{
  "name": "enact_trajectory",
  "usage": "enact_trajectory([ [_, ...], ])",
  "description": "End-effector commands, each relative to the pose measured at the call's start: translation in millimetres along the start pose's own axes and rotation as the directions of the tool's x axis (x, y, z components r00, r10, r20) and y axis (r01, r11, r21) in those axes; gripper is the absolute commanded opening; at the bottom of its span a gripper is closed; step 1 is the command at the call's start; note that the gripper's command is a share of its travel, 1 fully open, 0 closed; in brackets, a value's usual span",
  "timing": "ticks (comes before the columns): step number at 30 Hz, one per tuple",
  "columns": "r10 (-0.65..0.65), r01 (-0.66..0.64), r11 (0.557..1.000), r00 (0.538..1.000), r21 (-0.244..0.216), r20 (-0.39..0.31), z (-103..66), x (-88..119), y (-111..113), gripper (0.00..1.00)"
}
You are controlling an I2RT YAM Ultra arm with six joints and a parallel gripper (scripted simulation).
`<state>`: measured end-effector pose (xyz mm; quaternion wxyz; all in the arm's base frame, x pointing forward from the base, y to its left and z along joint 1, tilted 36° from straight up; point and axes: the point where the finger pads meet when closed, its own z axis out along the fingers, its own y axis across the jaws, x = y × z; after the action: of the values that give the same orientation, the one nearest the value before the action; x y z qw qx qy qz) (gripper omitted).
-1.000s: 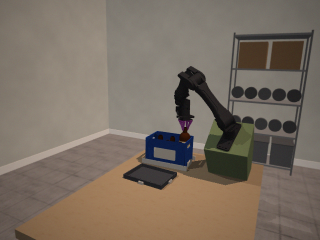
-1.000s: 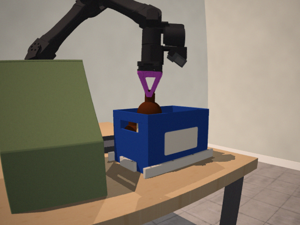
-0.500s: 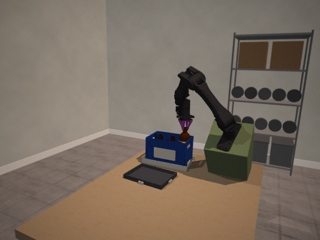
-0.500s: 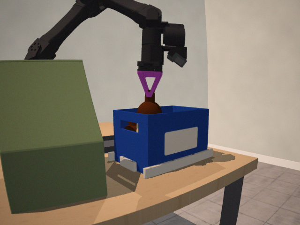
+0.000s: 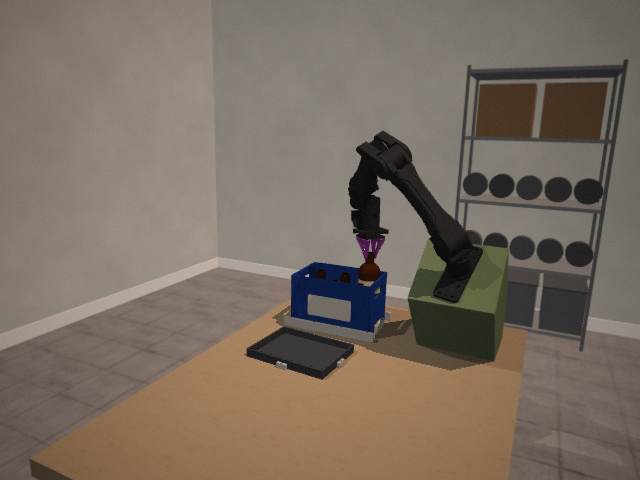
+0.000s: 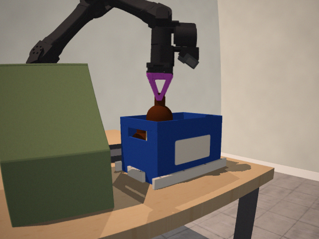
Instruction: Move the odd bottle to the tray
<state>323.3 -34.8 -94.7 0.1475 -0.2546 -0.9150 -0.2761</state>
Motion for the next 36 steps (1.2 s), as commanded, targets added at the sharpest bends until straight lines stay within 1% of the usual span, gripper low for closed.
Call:
enact_trajectory([
  [1,-0.011,0.012,1.000,0.997,-0.010,0.070,-30.9,-14.7,1.2,0.00],
  [3,-0.011,0.012,1.000,0.997,-0.010,0.070,-30.9,-14.7,1.2,0.00],
  [18,-0.011,0.012,1.000,0.997,-0.010,0.071,-49.2,-14.7,0.7,0.00],
  [36,-0.011,0.011,1.000,0.997,-0.010,0.071,-62.0,-14.6,0.4,0.00],
])
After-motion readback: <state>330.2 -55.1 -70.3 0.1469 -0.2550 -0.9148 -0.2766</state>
